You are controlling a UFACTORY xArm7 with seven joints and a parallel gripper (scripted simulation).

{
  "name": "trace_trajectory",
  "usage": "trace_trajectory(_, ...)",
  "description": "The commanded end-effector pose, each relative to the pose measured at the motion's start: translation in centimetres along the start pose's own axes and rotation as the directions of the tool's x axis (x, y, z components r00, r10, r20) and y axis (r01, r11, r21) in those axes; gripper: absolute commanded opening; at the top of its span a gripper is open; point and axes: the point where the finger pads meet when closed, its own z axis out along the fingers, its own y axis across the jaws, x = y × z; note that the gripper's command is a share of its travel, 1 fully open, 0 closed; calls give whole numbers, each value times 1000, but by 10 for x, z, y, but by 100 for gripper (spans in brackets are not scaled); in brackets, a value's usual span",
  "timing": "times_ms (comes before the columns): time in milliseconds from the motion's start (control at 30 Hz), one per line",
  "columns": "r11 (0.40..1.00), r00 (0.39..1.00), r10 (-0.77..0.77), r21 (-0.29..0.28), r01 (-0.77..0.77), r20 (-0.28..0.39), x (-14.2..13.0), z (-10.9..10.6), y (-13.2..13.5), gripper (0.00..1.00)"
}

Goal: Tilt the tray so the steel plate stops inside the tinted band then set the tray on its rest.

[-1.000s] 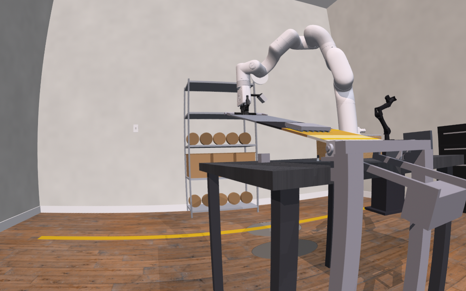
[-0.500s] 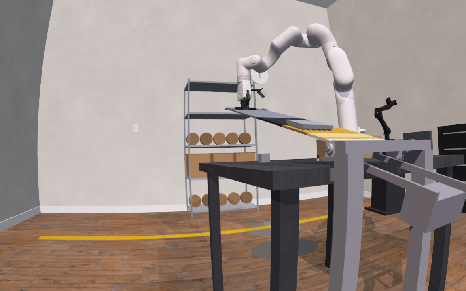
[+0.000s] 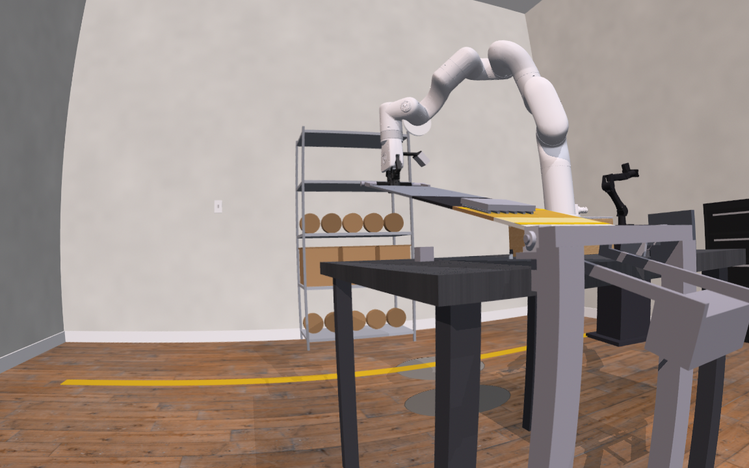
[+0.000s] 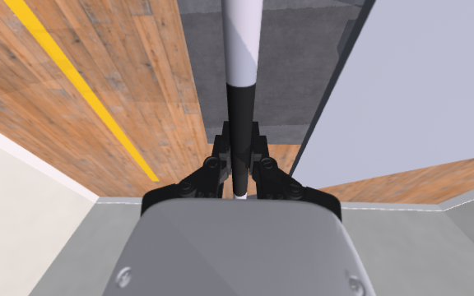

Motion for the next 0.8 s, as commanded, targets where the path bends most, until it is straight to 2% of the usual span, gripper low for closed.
trace_trajectory(0,1000,1000,-1,3,1,4,-1,-3,0,0)
trace_trajectory(167,1000,1000,-1,3,1,4,-1,-8,1,0)
trace_trajectory(700,1000,1000,-1,3,1,4,-1,-7,1,0)
trace_trajectory(767,1000,1000,-1,3,1,4,-1,-28,6,0)
